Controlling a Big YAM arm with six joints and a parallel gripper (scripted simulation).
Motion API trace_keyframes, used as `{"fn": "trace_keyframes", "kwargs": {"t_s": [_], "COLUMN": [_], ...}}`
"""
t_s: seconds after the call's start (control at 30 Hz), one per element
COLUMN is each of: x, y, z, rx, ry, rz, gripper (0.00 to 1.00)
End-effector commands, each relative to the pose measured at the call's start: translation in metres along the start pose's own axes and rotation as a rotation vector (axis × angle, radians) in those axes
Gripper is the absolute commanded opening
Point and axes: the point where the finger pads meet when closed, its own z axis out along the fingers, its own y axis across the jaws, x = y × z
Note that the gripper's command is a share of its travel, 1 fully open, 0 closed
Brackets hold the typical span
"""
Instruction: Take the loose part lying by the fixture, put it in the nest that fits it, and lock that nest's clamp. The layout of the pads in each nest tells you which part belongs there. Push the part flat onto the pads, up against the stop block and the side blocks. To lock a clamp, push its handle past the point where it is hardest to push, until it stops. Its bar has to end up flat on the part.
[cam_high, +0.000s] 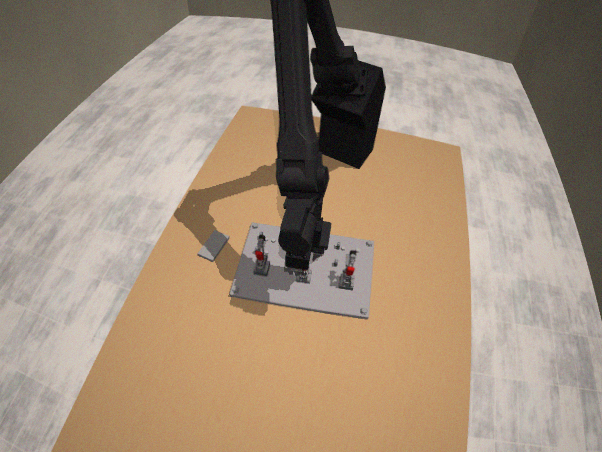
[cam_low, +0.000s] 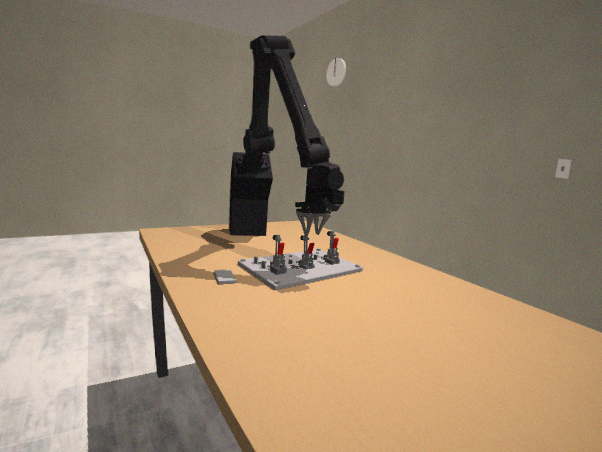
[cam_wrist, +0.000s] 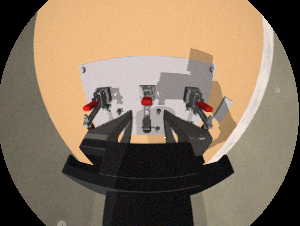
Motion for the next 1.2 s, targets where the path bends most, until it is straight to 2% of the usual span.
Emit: {"fn": "trace_keyframes", "kwargs": {"t_s": [0.0,0.07,0.1,0.27,0.47,0.57,0.73,0.8,1.17], "x": [0.010,0.010,0.003,0.002,0.003,-0.017,-0.014,-0.012,-0.013], "y": [0.008,0.008,0.004,0.005,0.005,0.002,0.004,0.004,0.000], "z": [0.002,0.002,-0.009,-0.029,-0.067,-0.090,-0.088,-0.093,-0.093], "rx": [-0.007,-0.007,-0.005,-0.005,-0.005,-0.004,-0.005,-0.006,-0.001], "ry": [0.028,0.028,0.003,0.000,0.000,-0.036,-0.011,-0.017,-0.017], "rz": [-0.007,-0.007,0.001,0.000,0.000,0.010,0.005,0.006,0.010], "gripper": [0.45,0.45,0.45,0.45,0.45,0.45,0.45,0.45,0.45]}}
